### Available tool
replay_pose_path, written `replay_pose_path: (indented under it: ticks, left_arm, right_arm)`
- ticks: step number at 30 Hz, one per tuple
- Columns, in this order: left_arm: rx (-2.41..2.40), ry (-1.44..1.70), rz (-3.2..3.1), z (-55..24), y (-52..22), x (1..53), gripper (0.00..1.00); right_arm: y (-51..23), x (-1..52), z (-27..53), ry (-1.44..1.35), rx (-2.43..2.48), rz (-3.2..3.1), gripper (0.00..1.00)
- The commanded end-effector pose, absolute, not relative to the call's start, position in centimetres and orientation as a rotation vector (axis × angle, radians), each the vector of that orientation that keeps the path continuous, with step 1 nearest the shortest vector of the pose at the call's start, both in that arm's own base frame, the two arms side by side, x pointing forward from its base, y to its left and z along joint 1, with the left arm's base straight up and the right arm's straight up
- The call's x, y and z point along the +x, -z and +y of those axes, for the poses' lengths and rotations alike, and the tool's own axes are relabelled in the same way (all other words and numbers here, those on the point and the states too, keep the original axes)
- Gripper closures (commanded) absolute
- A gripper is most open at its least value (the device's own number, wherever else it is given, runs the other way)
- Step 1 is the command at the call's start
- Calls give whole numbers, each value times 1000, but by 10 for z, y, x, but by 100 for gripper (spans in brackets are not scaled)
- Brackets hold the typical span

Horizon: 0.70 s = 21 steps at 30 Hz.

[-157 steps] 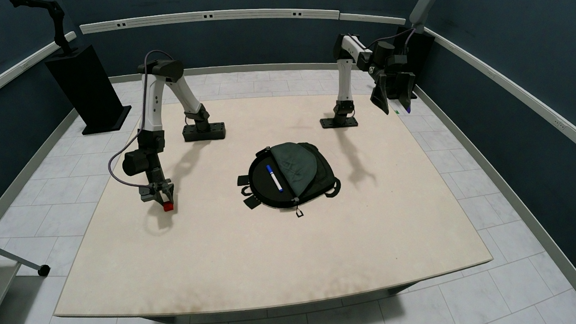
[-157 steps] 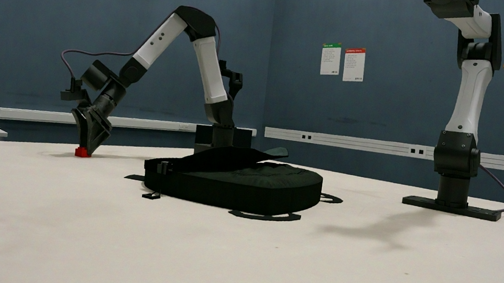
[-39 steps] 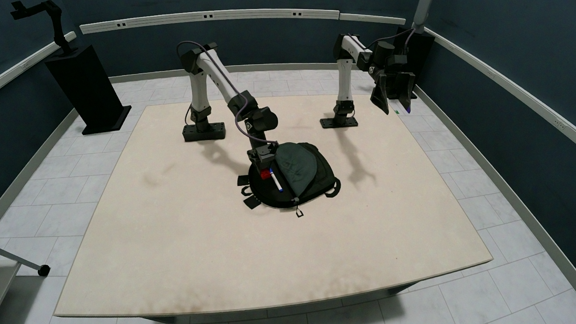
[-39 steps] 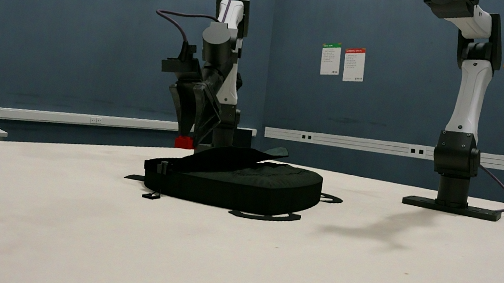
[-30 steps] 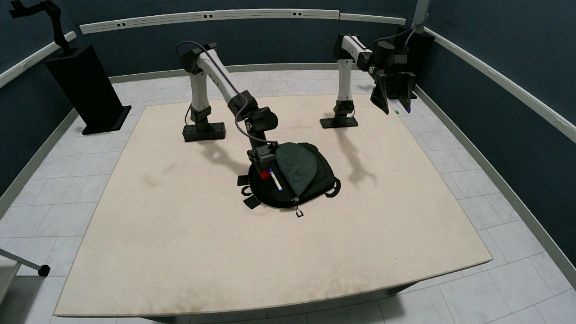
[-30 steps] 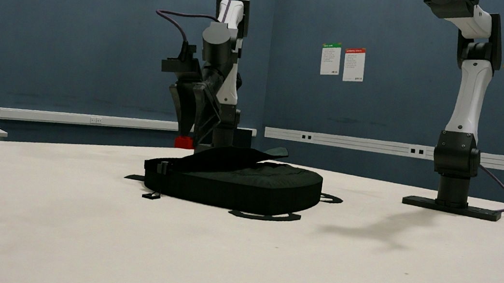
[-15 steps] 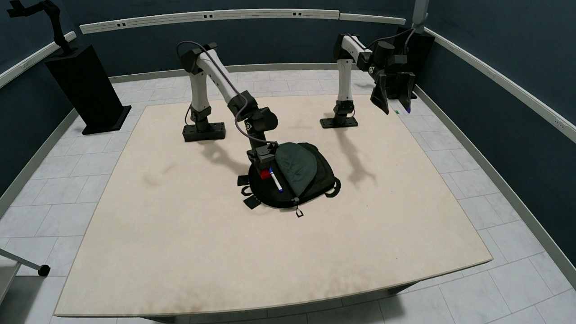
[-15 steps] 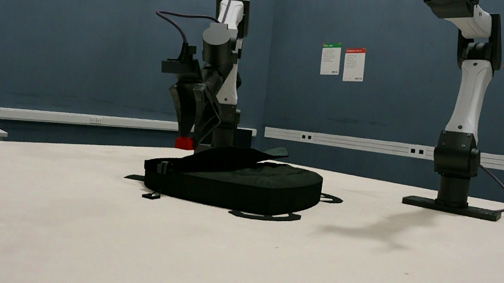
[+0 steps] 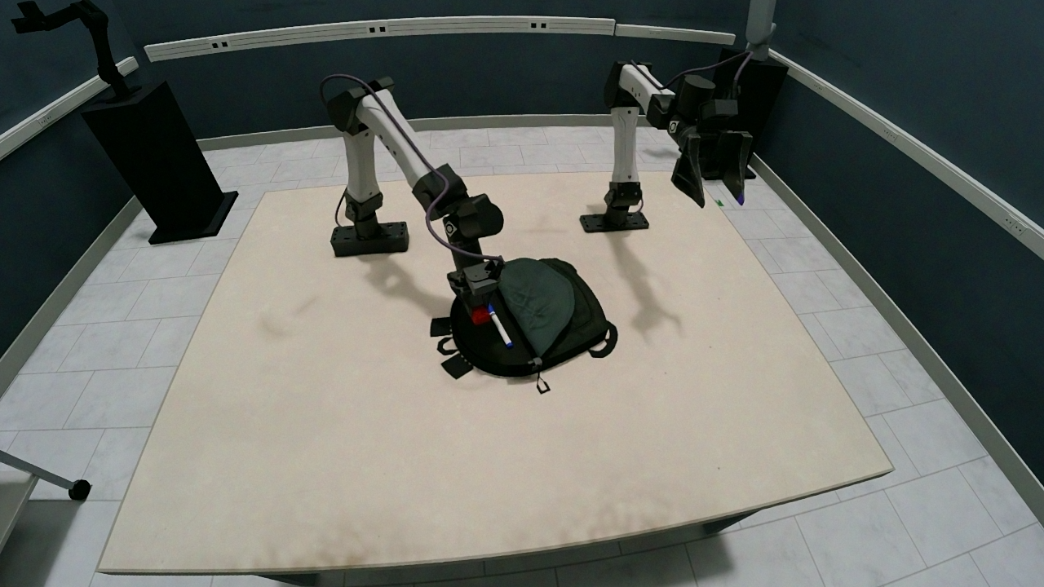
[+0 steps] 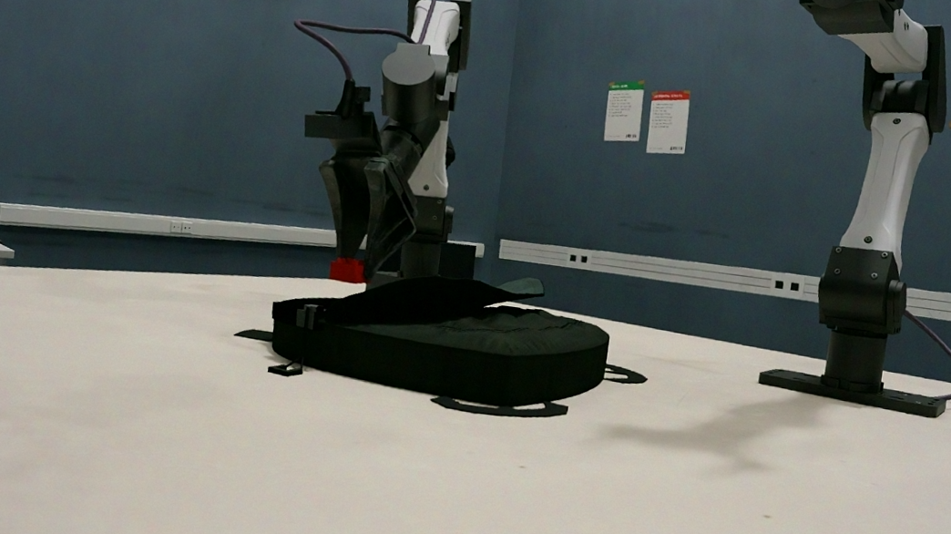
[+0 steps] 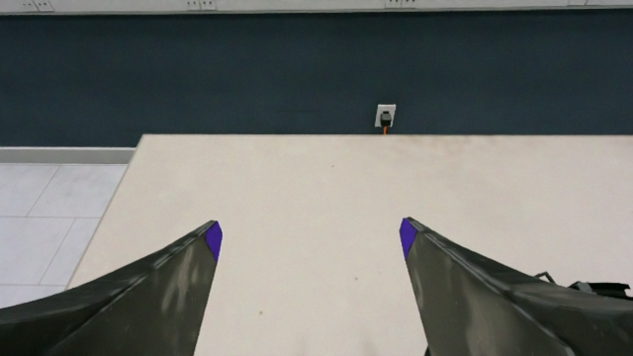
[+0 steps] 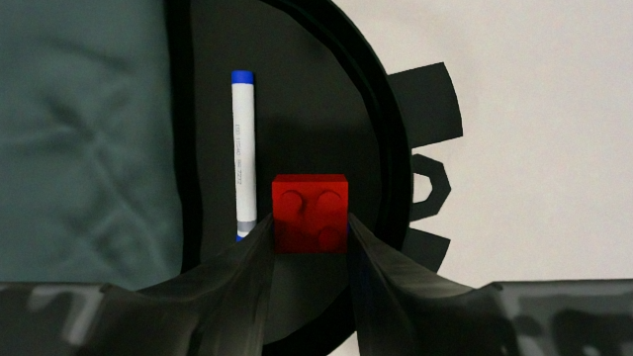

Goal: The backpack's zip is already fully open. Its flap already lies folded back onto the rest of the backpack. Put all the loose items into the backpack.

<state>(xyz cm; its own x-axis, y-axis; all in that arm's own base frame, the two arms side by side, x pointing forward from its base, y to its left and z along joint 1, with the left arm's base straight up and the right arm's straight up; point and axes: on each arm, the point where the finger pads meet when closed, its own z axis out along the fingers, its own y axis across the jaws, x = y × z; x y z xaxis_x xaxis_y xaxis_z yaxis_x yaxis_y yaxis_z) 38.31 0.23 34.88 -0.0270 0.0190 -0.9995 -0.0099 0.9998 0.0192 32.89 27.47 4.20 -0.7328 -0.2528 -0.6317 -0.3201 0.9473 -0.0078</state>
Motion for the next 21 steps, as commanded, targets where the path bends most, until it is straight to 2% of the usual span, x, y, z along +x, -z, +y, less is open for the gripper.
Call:
replay_pose_path:
  ticks: [1, 13, 15, 21]
  left_arm:
    - [5, -22, 1579, 2, -356, 382, 10]
    - [5, -22, 1579, 2, -356, 382, 10]
    - [5, -22, 1579, 2, -356, 382, 10]
    - [5, -22, 1579, 2, -356, 382, 10]
  right_arm:
    - [-64, 334, 282, -170, -377, 2377, 73]
    - [-71, 339, 283, -185, -370, 2359, 73]
    - [-32, 328, 273, -130, -397, 2425, 73]
    - [-14, 327, 272, -127, -399, 2429, 73]
